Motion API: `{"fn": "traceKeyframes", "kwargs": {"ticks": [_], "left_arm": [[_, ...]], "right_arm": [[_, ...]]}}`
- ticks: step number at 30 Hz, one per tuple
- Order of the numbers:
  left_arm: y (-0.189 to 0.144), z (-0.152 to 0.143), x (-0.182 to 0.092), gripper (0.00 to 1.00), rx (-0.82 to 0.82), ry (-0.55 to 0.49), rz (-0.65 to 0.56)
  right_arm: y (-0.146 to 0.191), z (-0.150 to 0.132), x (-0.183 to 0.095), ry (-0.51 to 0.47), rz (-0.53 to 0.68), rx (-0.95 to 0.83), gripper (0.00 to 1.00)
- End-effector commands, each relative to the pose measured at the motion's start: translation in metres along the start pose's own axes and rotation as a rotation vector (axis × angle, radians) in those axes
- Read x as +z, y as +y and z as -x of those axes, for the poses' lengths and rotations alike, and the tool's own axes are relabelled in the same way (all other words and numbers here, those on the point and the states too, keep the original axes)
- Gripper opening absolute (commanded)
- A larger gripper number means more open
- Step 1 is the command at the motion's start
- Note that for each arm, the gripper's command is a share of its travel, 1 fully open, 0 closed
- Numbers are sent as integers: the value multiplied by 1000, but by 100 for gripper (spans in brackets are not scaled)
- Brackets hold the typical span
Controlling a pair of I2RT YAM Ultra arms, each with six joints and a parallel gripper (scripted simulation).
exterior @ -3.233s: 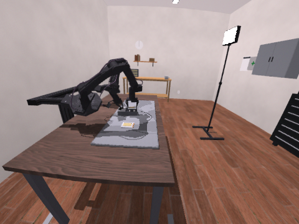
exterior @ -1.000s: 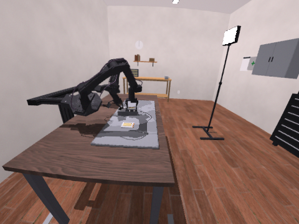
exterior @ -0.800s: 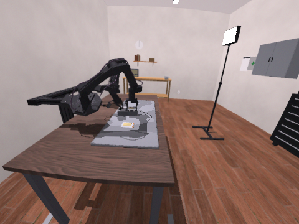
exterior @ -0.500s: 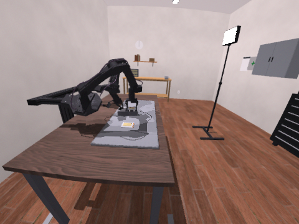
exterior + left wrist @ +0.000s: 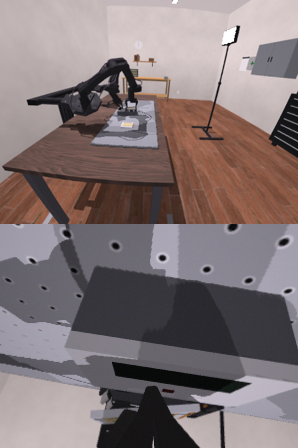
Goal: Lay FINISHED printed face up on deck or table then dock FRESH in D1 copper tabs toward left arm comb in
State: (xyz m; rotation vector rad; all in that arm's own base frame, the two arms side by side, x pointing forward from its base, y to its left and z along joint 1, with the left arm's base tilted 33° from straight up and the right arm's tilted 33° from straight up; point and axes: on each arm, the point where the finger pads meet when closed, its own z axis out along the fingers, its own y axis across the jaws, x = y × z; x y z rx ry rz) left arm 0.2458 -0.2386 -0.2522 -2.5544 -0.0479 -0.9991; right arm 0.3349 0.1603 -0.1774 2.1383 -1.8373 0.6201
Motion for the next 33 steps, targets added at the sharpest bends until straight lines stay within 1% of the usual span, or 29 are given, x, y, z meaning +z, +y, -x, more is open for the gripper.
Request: {"fn": "traceKeyframes", "kwargs": {"ticks": [1, 33], "left_arm": [[-35, 47, 24, 0, 106, -159, -97], [-35, 47, 24, 0, 106, -159, -97]], "right_arm": [[-5, 3, -13, -31, -22, -3, 0], [-5, 4, -21, -21, -17, -5, 0]]}}
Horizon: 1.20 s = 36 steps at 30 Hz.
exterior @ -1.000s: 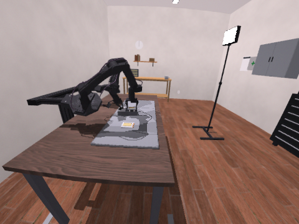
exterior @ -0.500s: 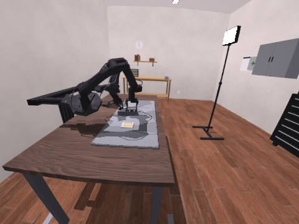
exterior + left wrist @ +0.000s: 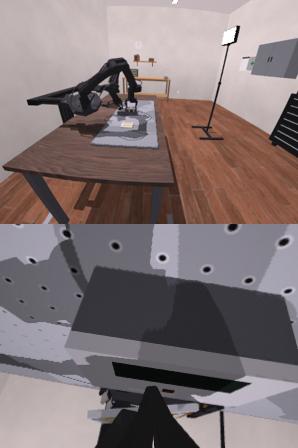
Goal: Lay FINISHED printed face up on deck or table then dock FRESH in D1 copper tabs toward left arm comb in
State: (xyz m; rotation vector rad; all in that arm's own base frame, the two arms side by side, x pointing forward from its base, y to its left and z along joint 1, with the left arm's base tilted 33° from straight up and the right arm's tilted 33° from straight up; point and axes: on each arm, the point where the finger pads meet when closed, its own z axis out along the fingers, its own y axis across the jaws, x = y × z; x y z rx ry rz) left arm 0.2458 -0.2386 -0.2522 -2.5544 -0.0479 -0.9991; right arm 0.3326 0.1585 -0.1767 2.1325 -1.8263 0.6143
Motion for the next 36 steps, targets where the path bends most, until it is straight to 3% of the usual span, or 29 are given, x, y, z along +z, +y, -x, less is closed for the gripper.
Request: {"fn": "traceKeyframes", "kwargs": {"ticks": [1, 36], "left_arm": [[-35, 47, 24, 0, 106, -159, -97], [-35, 47, 24, 0, 106, -159, -97]], "right_arm": [[-7, 5, -21, -27, -27, 1, 0], [-13, 9, -29, -24, -43, 4, 0]]}}
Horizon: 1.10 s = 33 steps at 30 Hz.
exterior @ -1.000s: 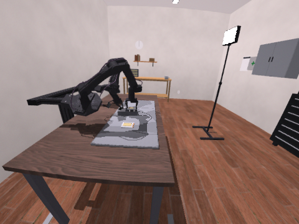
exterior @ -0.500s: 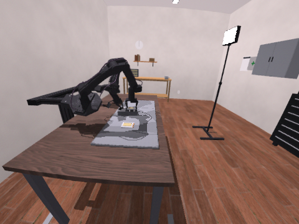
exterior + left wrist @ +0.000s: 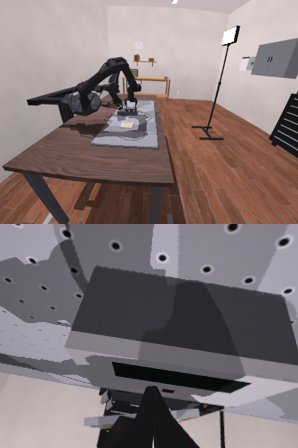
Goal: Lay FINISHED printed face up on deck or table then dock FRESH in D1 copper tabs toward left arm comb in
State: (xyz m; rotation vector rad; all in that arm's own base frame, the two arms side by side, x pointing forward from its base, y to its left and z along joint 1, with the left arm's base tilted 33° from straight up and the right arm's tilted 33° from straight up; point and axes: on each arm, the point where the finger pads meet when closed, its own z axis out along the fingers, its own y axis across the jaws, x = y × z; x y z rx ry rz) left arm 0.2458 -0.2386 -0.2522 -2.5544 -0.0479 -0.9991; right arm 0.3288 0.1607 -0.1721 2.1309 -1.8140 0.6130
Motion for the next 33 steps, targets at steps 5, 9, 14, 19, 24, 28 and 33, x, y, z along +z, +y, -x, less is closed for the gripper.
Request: {"fn": "traceKeyframes", "kwargs": {"ticks": [5, 9, 14, 19, 24, 28, 33], "left_arm": [[-35, 47, 24, 0, 106, -159, -97], [-35, 47, 24, 0, 106, -159, -97], [-35, 47, 24, 0, 106, -159, -97], [-35, 47, 24, 0, 106, -159, -97], [-35, 47, 24, 0, 106, -159, -97], [-35, 47, 24, 0, 106, -159, -97], [-35, 47, 24, 0, 106, -159, -97]], "right_arm": [[-16, 8, -24, -30, -48, 11, 0], [-19, 9, -26, -39, -62, 25, 0], [-22, 10, -28, -39, -62, 25, 0], [-22, 10, -28, -39, -62, 25, 0], [-22, 10, -28, -39, -62, 25, 0], [-26, 11, -31, -48, -76, 34, 0], [-28, 12, -32, -48, -76, 34, 0]]}}
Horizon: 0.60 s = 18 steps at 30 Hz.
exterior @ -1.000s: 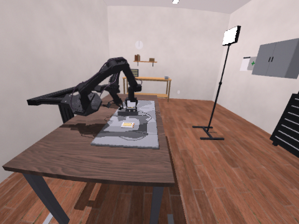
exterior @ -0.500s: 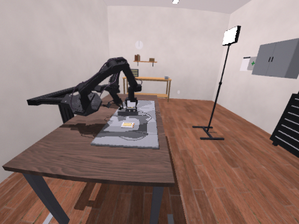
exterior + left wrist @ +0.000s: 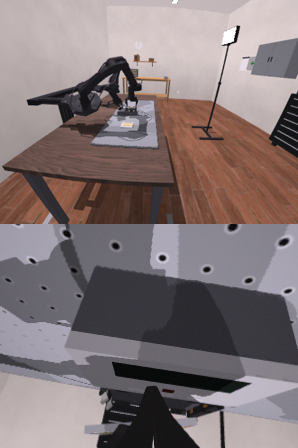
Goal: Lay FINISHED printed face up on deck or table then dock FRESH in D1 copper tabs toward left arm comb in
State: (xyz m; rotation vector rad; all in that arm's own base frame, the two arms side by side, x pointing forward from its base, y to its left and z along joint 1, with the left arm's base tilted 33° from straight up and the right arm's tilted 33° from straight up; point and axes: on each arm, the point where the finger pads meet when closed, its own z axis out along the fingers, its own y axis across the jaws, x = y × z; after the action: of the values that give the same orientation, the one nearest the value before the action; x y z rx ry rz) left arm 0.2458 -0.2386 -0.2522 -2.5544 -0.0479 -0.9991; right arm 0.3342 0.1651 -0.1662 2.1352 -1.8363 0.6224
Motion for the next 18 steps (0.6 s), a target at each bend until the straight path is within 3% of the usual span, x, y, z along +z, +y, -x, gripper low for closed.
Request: {"fn": "traceKeyframes", "kwargs": {"ticks": [1, 18], "left_arm": [[-35, 47, 24, 0, 106, -159, -97], [-35, 47, 24, 0, 106, -159, -97]], "right_arm": [[-21, 12, -25, -39, -62, 20, 0], [-16, 12, -29, -32, -51, 12, 0]]}}
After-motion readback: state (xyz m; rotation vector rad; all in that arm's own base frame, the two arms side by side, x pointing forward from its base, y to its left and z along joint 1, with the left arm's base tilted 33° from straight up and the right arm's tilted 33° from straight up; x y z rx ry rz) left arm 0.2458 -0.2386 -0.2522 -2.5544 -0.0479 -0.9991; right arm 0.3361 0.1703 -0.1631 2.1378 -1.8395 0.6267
